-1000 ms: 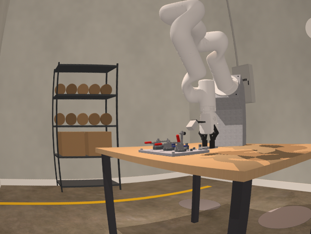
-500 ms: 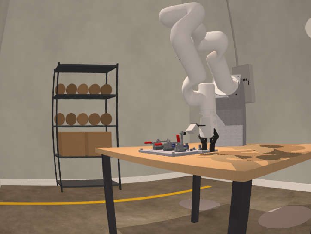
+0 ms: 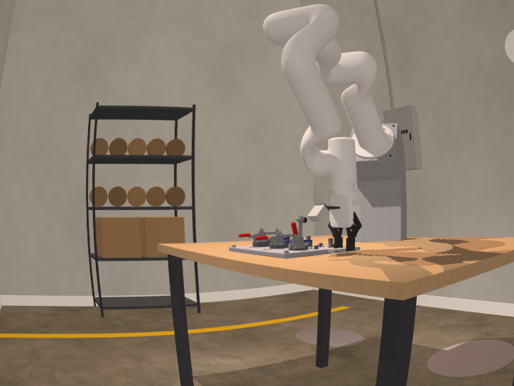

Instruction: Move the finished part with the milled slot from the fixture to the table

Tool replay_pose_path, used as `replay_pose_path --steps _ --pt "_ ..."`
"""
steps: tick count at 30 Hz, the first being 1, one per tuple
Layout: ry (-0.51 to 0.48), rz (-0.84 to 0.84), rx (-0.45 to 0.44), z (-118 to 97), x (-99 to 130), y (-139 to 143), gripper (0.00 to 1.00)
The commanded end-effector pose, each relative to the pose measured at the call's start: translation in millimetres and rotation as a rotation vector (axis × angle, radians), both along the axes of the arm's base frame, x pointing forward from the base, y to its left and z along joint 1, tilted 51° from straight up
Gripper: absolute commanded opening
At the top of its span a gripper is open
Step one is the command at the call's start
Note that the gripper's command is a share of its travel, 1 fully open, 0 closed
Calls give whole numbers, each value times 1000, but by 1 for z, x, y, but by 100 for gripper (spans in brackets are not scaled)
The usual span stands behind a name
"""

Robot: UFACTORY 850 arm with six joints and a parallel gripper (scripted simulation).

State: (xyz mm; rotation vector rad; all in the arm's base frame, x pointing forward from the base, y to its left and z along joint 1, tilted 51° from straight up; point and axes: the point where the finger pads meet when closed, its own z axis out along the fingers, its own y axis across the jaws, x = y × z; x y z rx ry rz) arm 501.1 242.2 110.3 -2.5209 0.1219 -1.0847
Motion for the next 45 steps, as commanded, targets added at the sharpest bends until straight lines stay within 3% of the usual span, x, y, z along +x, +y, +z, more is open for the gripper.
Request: replay_pose_path --steps 1,45 --pt "0 0 0 0 0 0 0" --pt "0 0 0 -4 5 2 0"
